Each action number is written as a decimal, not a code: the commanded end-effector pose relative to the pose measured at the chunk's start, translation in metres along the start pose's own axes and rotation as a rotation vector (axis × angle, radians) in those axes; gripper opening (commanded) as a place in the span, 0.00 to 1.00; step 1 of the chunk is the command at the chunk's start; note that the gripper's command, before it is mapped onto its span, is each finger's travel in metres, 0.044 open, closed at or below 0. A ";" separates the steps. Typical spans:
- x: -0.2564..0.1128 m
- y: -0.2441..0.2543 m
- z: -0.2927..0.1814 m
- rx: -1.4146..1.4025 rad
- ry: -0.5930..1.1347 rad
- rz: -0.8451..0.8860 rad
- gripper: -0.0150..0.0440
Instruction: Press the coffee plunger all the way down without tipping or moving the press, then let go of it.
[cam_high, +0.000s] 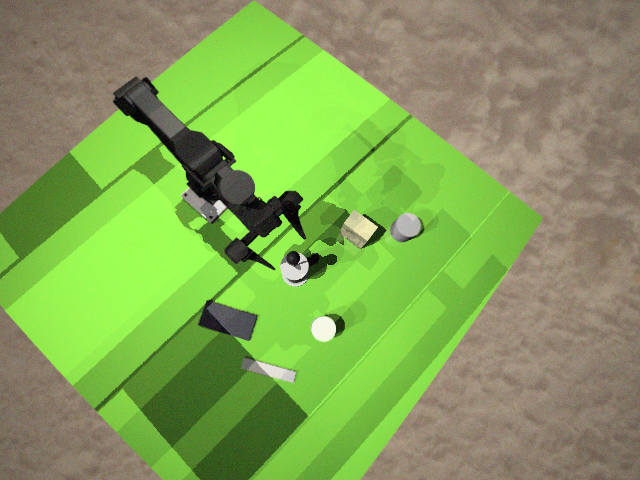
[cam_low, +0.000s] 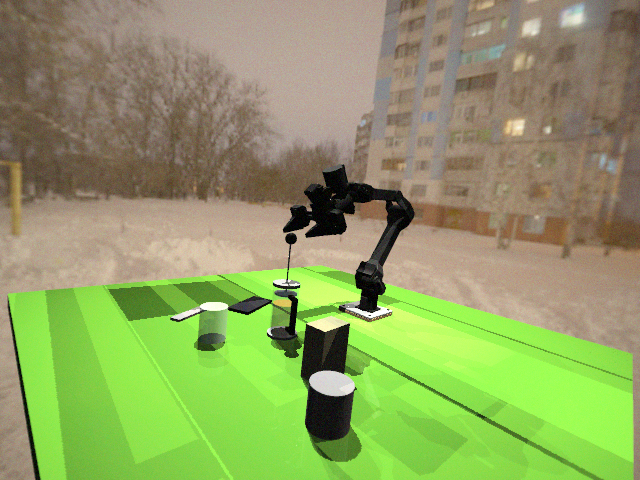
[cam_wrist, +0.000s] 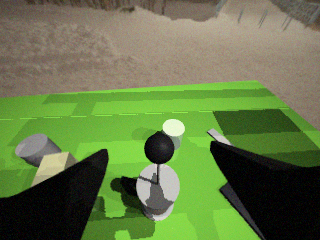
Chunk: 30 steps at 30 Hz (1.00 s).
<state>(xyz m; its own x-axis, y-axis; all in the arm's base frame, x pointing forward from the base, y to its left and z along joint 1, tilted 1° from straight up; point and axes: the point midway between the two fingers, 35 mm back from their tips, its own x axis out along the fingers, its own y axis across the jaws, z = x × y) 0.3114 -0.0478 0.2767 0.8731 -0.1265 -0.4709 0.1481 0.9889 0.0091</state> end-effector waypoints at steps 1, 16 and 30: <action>0.007 0.000 -0.001 -0.004 0.004 0.001 1.00; 0.019 0.000 -0.002 -0.004 0.002 0.001 0.73; 0.019 0.000 -0.002 -0.004 0.002 0.001 0.46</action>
<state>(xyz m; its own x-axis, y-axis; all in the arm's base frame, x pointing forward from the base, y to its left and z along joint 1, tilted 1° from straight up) 0.3267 -0.0498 0.2658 0.8718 -0.1250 -0.4736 0.1467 0.9891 0.0089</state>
